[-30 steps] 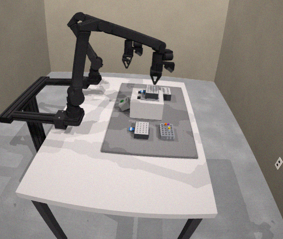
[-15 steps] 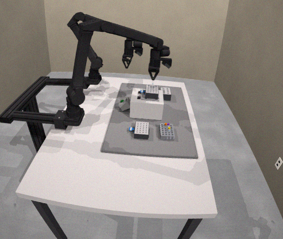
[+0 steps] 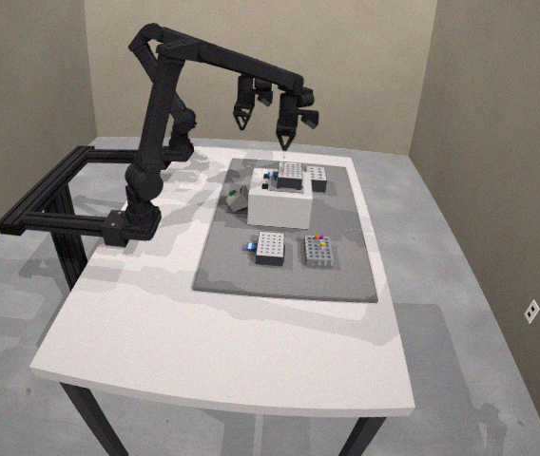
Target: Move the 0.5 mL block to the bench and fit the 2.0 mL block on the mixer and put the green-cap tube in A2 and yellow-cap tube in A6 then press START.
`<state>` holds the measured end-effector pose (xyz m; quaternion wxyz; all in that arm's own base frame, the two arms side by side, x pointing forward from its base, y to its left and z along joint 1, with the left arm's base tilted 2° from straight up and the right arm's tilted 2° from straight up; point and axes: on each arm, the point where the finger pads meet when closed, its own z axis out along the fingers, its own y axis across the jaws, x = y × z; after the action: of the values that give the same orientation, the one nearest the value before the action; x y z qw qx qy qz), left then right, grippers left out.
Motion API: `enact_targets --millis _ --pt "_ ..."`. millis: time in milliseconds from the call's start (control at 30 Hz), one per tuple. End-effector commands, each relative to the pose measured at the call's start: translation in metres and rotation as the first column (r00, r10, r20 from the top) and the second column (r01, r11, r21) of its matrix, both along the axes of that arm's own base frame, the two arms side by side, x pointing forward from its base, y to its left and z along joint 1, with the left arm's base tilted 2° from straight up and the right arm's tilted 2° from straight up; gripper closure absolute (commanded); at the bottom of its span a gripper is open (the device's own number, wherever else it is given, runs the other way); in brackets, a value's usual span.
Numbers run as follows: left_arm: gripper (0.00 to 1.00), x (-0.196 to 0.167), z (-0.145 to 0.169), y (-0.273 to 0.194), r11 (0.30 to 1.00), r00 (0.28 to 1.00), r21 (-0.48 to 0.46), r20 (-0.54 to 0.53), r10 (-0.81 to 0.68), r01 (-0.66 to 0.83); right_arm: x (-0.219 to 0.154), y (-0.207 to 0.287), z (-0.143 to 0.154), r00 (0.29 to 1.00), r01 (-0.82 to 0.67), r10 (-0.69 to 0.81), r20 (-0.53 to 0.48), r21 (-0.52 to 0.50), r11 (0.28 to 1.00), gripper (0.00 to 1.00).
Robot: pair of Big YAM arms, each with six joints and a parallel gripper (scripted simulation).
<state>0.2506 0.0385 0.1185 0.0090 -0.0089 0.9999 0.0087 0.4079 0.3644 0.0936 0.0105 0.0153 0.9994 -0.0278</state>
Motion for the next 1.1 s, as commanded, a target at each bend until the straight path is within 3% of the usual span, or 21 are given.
enact_targets --millis 0,633,1067 --pt "0.0 0.014 0.011 0.0 1.0 0.999 0.004 0.043 0.004 -0.004 0.006 0.032 -0.025 1.0 0.011 -0.011 0.009 0.007 1.0 0.91" --pt "0.0 0.005 0.003 -0.001 1.0 1.0 0.001 0.022 0.003 -0.003 0.004 0.029 0.008 0.999 -0.031 0.031 0.027 0.021 0.999 0.91" --pt "0.0 0.021 0.02 0.001 1.0 0.998 0.006 0.067 0.002 -0.002 0.004 0.019 -0.007 1.0 -0.016 0.016 0.017 0.013 1.0 0.91"
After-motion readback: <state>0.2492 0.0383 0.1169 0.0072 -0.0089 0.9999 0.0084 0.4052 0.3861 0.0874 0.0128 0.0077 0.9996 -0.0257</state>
